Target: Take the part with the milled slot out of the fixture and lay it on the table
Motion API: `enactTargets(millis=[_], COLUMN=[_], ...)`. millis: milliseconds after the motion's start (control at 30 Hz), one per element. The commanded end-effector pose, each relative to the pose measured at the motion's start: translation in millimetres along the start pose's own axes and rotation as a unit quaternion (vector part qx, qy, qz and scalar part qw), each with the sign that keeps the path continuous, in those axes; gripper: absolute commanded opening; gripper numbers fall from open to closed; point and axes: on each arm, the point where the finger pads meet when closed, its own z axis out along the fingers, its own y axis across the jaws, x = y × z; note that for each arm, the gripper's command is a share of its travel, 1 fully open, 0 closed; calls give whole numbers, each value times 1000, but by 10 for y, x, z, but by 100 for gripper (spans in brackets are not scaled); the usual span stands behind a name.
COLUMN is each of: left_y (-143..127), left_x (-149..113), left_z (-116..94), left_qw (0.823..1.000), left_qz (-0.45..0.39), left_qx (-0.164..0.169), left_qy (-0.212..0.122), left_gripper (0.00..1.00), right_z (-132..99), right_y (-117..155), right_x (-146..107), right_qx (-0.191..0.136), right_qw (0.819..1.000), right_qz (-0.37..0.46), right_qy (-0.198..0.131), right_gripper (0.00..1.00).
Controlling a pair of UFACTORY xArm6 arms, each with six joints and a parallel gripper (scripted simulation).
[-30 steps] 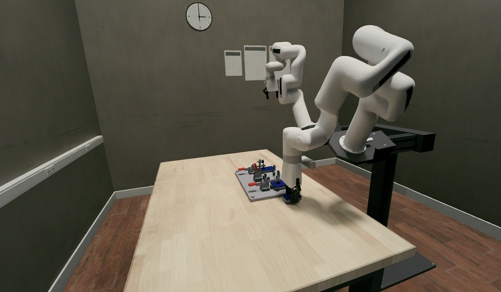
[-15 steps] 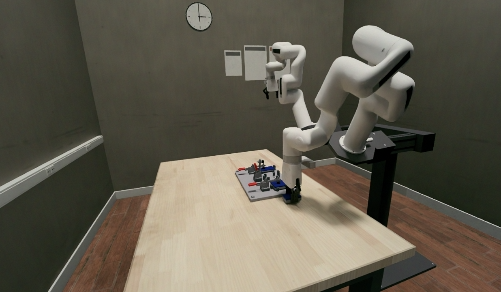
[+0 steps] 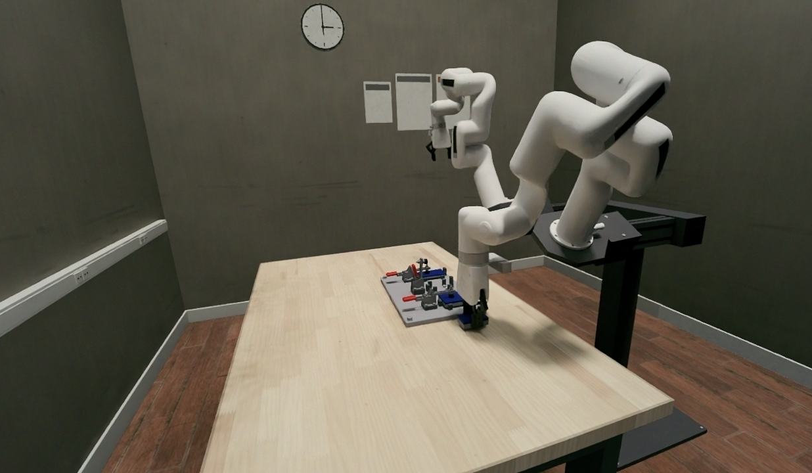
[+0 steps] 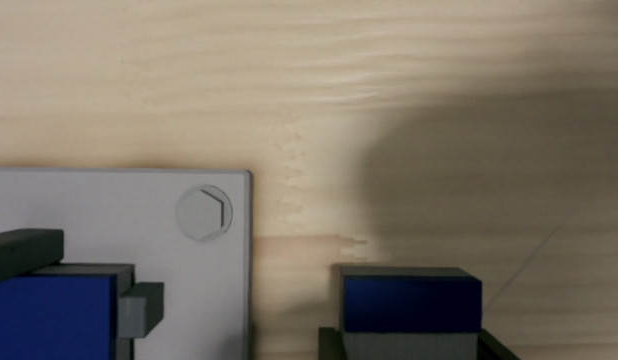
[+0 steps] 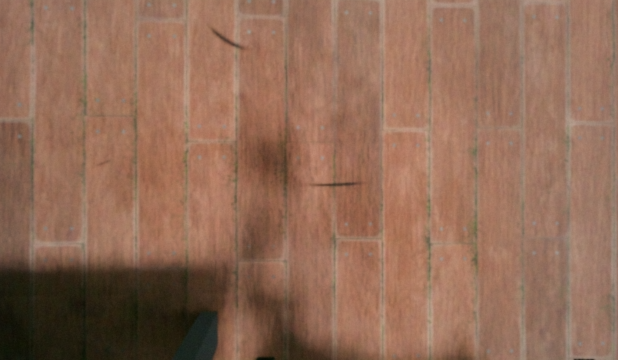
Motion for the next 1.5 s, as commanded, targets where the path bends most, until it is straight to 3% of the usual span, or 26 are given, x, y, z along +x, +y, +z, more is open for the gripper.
enactTargets(millis=[0,1467], left_y=[1,1], left_x=[-12,-12], left_z=[-5,64], left_qw=[1000,1000], left_qz=[0,0], left_qx=[0,0], left_qy=[-1,-1], left_gripper=[0,0], right_z=[-17,-17], right_y=[0,0], right_x=[10,10], right_qx=[0,0], right_qw=[1000,1000], right_qz=[0,0], right_qy=[2,2], right_gripper=[100,100])
